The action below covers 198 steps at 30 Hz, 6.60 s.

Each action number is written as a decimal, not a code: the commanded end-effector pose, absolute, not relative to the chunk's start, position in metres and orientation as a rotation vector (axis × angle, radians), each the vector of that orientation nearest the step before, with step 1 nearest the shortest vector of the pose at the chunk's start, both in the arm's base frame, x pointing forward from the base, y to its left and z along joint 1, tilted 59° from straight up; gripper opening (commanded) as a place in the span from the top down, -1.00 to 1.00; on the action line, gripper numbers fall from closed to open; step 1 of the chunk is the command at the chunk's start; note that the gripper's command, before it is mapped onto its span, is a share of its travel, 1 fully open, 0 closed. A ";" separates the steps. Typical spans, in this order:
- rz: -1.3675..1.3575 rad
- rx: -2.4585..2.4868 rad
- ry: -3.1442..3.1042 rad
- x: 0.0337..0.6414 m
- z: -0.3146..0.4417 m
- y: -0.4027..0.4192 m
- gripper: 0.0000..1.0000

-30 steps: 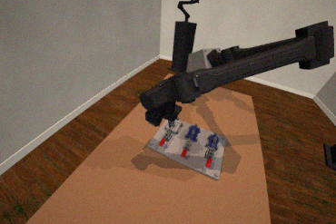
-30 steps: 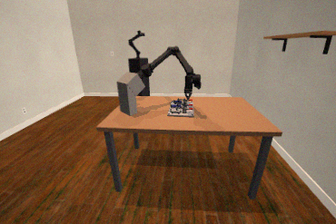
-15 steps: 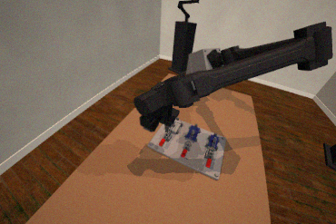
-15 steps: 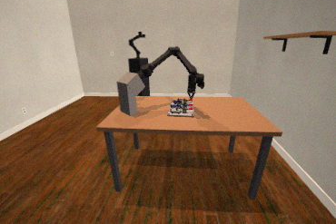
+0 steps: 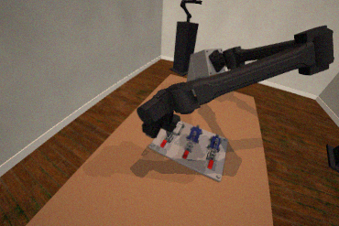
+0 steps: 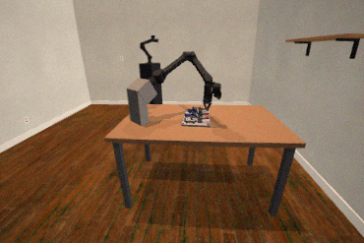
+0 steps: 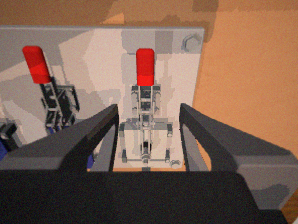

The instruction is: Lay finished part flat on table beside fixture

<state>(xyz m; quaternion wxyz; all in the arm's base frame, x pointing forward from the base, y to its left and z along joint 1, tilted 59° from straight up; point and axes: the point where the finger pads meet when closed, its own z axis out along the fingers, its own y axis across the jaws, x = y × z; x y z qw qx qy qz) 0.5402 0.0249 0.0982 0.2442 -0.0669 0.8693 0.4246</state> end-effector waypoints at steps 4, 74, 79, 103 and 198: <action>1.176 -0.167 2.388 0.548 0.078 0.051 0.11; 1.160 -0.193 2.360 0.563 0.079 0.081 0.11; 1.161 -0.194 2.360 0.562 0.079 0.081 0.11; 1.173 -0.185 2.379 0.571 0.055 0.100 0.11; 1.156 -0.132 2.365 0.580 0.058 0.075 0.11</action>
